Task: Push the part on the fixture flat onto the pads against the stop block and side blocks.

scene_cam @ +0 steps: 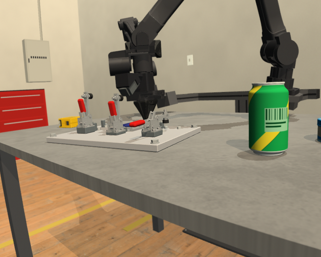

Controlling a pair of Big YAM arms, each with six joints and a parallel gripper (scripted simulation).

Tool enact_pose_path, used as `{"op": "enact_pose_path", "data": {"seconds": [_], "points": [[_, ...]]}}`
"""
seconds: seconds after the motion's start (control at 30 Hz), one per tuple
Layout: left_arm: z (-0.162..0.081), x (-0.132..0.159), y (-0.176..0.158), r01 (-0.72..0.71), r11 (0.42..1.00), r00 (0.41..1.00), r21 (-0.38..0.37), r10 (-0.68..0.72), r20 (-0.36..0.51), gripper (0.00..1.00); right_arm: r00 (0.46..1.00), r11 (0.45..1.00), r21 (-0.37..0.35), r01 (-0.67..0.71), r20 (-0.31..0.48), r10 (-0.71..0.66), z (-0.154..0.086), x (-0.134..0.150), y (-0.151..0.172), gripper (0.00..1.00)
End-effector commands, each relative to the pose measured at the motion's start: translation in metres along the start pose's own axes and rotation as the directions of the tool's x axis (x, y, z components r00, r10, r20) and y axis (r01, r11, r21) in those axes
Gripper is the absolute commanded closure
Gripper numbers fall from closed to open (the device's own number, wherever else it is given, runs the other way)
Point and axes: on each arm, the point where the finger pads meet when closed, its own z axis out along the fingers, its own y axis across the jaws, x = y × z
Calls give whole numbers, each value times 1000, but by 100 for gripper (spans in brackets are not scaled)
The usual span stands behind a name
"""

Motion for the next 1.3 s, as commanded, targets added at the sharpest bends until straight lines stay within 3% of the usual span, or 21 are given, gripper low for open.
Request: {"op": "enact_pose_path", "data": {"seconds": [0.0, 0.13, 0.27, 0.57, 0.7, 1.0, 1.17, 1.27], "points": [[0, -25, -9, 9, 1000, 1000, 12, -9, 17, 100, 1000, 1000, 1, -6, -11, 6, 2, 0, -1, 0], [-13, -1, -12, 7, 999, 999, 40, -9, 42, 100, 1000, 1000, 1, -6, -11, 6, 2, 0, -1, 0], [-7, 15, -9, 3, 999, 999, 35, -4, 37, 100, 1000, 1000, 1, -6, -11, 6, 2, 0, -1, 0], [-7, 6, -11, 16, 999, 999, 37, -18, 36, 100, 1000, 1000, 1, -6, -11, 6, 2, 0, -1, 0], [-31, -2, -27, 12, 997, 998, 74, -17, 63, 99, 1000, 1000, 1, -6, -11, 6, 2, 0, -1, 0], [-39, -3, -35, 10, 997, 998, 82, -16, 68, 99, 1000, 1000, 1, -6, -11, 6, 2, 0, -1, 0], [-67, -4, -34, 13, 995, 997, 99, -21, 78, 99, 1000, 1000, 1, -6, -11, 6, 2, 0, -1, 0], [-31, 7, -14, 5, 999, 999, 36, -6, 35, 99, 1000, 1000, 1, -6, -11, 6, 2, 0, -1, 0]]}}
